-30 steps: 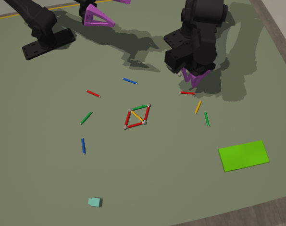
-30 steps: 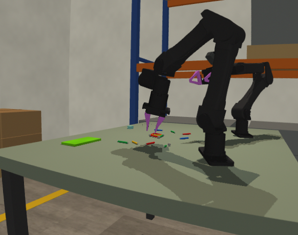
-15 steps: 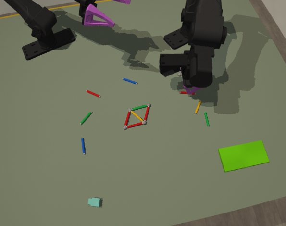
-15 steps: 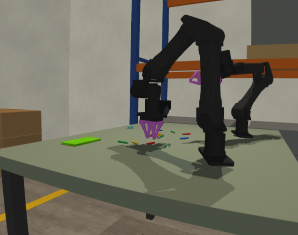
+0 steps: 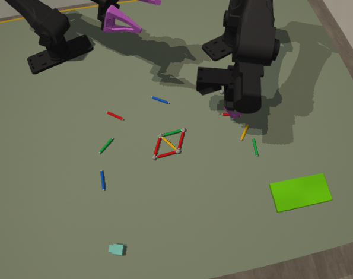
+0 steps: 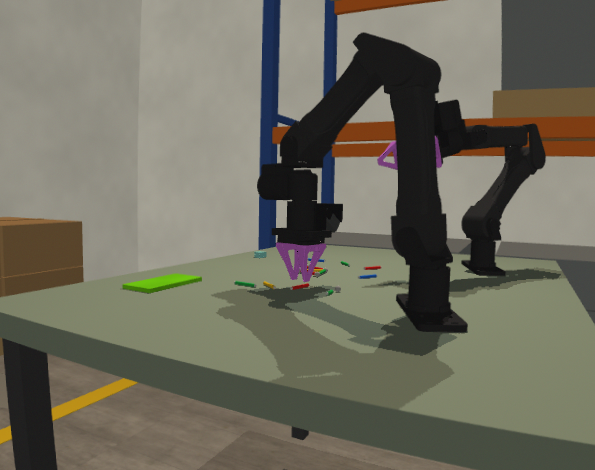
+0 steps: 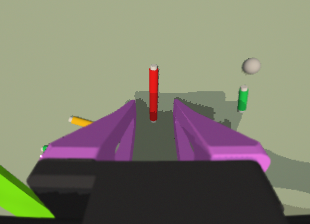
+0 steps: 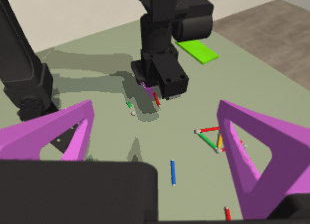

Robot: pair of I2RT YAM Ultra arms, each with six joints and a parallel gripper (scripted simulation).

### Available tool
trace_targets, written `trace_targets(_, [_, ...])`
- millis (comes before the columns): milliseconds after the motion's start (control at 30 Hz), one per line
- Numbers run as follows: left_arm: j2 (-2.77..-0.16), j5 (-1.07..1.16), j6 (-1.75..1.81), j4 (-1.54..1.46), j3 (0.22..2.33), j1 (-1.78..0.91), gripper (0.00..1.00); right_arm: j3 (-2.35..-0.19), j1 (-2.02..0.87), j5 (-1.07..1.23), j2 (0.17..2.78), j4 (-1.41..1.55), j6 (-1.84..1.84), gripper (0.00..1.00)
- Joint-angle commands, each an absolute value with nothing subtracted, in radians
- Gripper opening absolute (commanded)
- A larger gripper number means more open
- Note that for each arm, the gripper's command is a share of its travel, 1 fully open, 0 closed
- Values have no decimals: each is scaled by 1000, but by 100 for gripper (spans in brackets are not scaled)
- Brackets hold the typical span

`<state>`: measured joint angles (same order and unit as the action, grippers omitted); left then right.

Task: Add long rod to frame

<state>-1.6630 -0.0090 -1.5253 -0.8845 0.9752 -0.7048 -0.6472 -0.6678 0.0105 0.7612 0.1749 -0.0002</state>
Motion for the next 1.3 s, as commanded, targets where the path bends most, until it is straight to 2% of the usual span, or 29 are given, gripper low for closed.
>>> trace_targets(0, [-1675, 0, -1533, -856, 963, -716, 30, -638, -675, 7, 740, 172, -5, 100])
trace_targets(967, [-1686, 0, -1544, -807, 930, -705, 30, -638, -675, 7, 740, 172, -5, 100])
trace_targets(1000, [-1694, 0, -1550, -835, 958, -693, 21, -638, -675, 7, 740, 172, -5, 100])
trace_targets(1067, [-1686, 0, -1544, -822, 948, -699, 21, -638, -675, 7, 740, 172, -5, 100])
trace_targets(1100, [-1686, 0, -1544, -822, 948, -699, 17, -638, -675, 7, 740, 172, -5, 100])
trace_targets(1167, [-1686, 0, -1544, -822, 948, -699, 17, -638, -675, 7, 740, 172, -5, 100])
trace_targets(1200, [-1686, 0, -1544, -822, 948, -699, 13, -638, -675, 7, 740, 172, -5, 100])
trace_targets(1267, [-1686, 0, -1544, -822, 948, -699, 13, -638, -675, 7, 740, 172, -5, 100])
